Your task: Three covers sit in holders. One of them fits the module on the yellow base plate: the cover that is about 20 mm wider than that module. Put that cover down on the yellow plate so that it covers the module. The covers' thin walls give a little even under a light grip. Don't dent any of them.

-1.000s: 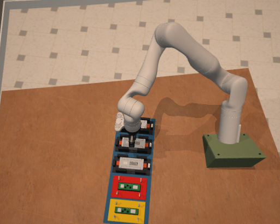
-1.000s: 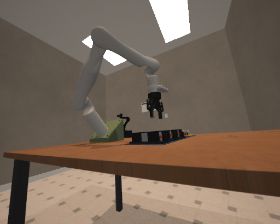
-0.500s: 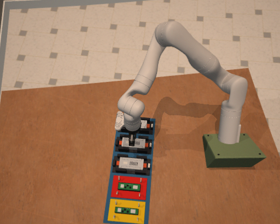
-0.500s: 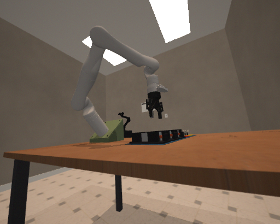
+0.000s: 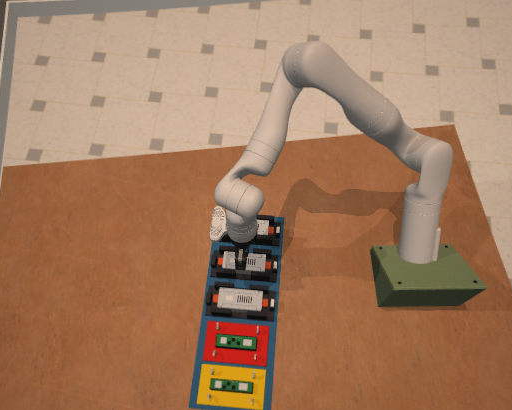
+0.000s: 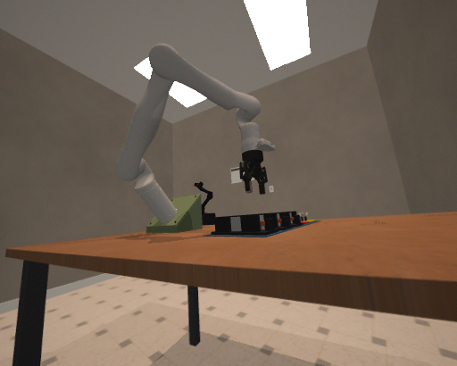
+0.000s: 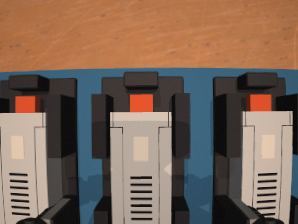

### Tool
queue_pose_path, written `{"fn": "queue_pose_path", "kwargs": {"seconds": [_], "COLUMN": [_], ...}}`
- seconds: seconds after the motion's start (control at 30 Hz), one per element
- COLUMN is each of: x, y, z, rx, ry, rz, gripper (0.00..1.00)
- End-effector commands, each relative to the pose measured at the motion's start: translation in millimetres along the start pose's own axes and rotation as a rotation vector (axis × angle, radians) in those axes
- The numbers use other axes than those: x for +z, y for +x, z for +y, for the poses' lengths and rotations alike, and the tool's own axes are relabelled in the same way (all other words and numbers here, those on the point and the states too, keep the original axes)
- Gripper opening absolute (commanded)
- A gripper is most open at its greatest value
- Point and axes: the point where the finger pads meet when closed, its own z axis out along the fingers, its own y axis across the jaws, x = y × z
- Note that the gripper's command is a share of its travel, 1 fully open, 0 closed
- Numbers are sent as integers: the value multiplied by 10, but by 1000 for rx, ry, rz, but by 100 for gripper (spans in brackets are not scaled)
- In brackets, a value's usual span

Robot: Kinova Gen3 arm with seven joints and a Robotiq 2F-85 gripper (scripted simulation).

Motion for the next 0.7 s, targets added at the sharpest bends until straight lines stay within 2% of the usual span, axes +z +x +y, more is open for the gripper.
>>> {"fn": "queue_pose_path", "kwargs": {"seconds": [0.0, 0.67], "x": [-10, -12], "y": [4, 5], "z": [-9, -48], "rx": [0, 0], "ry": [1, 1], "rz": [2, 2], "gripper": [100, 100]}}
